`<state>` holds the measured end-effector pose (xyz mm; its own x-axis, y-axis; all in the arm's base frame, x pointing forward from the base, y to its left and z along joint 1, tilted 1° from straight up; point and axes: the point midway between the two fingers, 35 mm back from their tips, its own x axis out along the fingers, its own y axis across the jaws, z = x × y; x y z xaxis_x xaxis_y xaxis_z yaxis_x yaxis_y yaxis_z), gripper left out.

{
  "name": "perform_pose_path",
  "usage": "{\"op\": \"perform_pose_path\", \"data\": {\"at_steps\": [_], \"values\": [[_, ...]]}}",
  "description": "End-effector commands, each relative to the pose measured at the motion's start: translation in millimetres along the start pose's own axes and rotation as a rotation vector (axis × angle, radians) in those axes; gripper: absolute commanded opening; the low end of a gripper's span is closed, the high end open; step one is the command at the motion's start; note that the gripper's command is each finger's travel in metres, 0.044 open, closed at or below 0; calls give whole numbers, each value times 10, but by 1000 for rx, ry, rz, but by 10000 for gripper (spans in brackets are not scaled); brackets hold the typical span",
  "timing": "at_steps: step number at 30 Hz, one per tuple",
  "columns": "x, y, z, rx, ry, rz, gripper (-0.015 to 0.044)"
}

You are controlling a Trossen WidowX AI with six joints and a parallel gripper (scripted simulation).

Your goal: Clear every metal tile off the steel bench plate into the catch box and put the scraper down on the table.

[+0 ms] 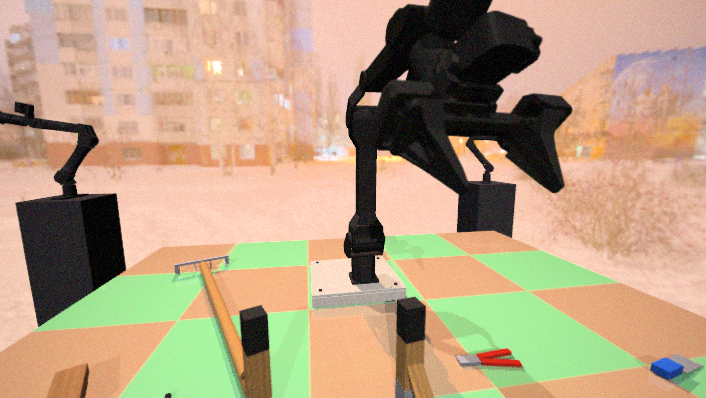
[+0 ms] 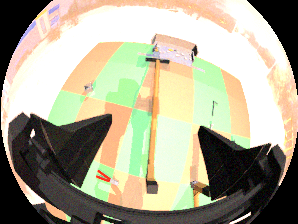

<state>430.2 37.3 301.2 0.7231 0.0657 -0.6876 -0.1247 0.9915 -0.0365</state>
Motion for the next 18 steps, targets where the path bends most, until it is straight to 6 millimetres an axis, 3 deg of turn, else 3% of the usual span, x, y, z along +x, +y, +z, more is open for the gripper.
{"op": "perform_pose_path", "data": {"at_steps": [1,18], "values": [[131,15,4,-11,31,10,440],[630,33,-54,-34,150,24,440]]}}
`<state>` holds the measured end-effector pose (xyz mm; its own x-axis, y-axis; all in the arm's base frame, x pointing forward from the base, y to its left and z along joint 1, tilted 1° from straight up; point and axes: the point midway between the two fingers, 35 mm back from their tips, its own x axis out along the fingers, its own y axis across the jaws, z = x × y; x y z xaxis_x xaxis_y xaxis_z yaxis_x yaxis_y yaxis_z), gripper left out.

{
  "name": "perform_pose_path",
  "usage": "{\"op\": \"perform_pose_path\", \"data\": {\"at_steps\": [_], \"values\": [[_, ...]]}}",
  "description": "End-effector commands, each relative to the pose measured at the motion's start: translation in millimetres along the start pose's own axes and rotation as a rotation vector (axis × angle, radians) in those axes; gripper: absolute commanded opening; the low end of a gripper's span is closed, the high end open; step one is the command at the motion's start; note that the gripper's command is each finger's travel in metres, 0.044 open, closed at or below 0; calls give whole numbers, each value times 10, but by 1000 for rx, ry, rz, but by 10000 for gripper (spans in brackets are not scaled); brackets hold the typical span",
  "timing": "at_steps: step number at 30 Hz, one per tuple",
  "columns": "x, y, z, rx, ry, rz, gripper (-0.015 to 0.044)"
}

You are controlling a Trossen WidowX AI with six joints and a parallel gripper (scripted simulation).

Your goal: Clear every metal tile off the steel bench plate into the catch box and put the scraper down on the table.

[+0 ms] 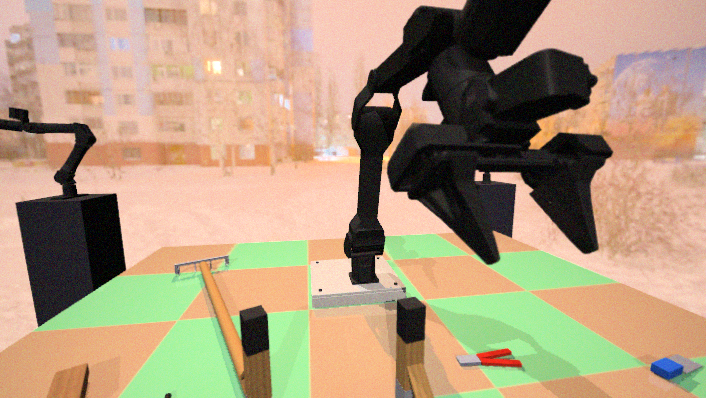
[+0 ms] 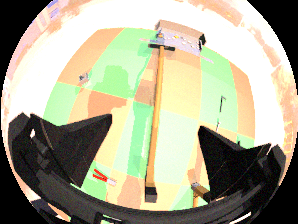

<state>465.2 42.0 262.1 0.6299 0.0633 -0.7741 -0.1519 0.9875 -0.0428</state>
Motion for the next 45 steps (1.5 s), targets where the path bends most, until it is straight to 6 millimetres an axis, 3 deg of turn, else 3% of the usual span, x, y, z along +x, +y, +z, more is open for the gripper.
{"op": "perform_pose_path", "data": {"at_steps": [1,22,45], "values": [[136,15,-1,-11,30,10,440],[783,40,-113,-39,178,31,440],[1449,78,-369,-66,330,57,440]]}}
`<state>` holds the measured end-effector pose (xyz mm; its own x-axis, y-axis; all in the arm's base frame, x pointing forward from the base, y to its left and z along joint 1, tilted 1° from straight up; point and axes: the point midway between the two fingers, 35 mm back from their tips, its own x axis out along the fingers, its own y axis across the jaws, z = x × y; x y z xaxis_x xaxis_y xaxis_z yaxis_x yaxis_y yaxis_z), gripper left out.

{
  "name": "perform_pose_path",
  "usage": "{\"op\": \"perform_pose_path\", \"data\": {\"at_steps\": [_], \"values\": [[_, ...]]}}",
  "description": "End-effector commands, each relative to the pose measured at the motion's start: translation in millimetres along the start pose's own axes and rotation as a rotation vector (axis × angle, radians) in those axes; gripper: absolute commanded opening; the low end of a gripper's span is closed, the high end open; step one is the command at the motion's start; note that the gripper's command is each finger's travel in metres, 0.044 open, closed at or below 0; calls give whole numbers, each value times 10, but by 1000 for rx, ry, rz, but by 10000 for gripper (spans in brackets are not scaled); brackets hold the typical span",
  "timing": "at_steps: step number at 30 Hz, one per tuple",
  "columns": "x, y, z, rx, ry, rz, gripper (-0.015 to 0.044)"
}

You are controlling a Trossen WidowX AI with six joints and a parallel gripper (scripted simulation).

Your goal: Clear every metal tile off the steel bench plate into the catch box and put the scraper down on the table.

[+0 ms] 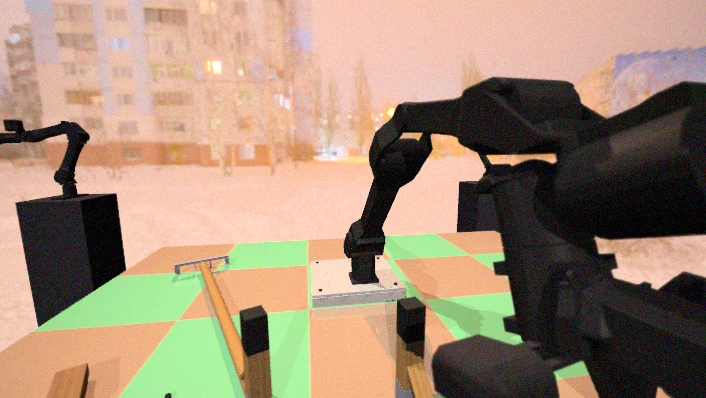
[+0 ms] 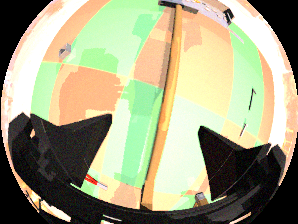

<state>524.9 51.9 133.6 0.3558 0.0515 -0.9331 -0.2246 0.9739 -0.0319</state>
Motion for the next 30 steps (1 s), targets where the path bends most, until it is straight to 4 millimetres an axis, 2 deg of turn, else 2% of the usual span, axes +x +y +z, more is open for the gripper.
{"op": "perform_pose_path", "data": {"at_steps": [1,5,30], "values": [[86,14,-4,-9,16,9,440],[49,3,-15,-8,12,10,440],[-559,-146,-313,17,-65,13,440]]}}
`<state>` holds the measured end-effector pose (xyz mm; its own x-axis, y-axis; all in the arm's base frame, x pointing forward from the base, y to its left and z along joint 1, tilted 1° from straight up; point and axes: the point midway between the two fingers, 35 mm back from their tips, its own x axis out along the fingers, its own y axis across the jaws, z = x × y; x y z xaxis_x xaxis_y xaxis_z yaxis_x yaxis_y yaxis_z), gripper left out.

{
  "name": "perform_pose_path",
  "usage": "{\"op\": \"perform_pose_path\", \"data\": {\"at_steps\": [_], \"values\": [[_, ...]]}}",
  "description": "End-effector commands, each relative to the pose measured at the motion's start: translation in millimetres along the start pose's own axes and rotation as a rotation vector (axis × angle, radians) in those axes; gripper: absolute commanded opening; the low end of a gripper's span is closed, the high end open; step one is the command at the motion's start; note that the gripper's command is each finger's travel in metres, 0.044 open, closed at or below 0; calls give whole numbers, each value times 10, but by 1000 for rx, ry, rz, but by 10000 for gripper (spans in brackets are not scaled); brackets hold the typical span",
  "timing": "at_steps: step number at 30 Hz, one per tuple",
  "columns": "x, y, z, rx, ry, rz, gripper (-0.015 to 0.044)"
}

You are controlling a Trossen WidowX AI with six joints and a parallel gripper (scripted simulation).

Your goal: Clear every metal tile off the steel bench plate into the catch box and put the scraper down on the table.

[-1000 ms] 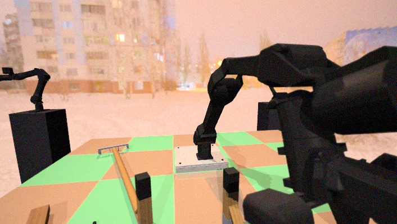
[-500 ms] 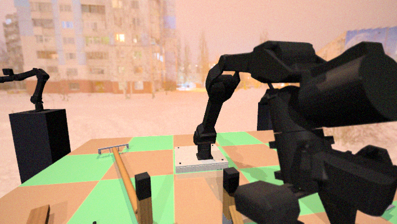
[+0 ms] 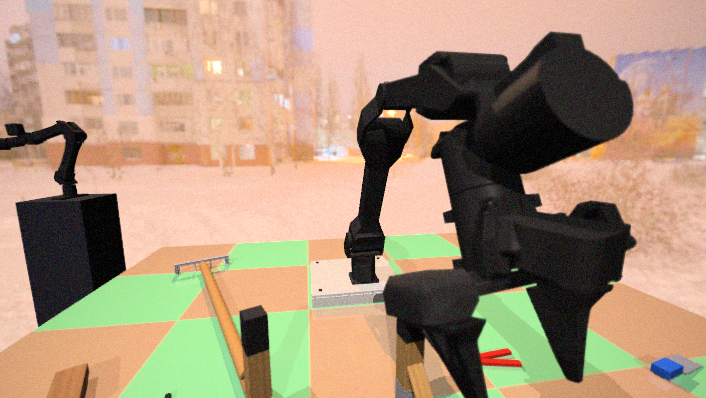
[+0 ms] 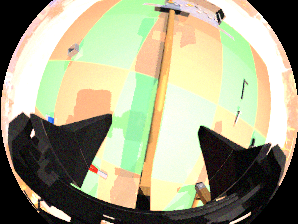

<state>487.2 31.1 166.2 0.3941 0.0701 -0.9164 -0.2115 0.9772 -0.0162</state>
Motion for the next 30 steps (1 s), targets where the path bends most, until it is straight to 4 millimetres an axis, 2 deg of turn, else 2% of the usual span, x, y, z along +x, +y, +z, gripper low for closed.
{"op": "perform_pose_path", "data": {"at_steps": [1,30], "values": [[-135,-21,-51,0,-23,4,440],[-692,-88,-583,16,-114,2,440]]}}
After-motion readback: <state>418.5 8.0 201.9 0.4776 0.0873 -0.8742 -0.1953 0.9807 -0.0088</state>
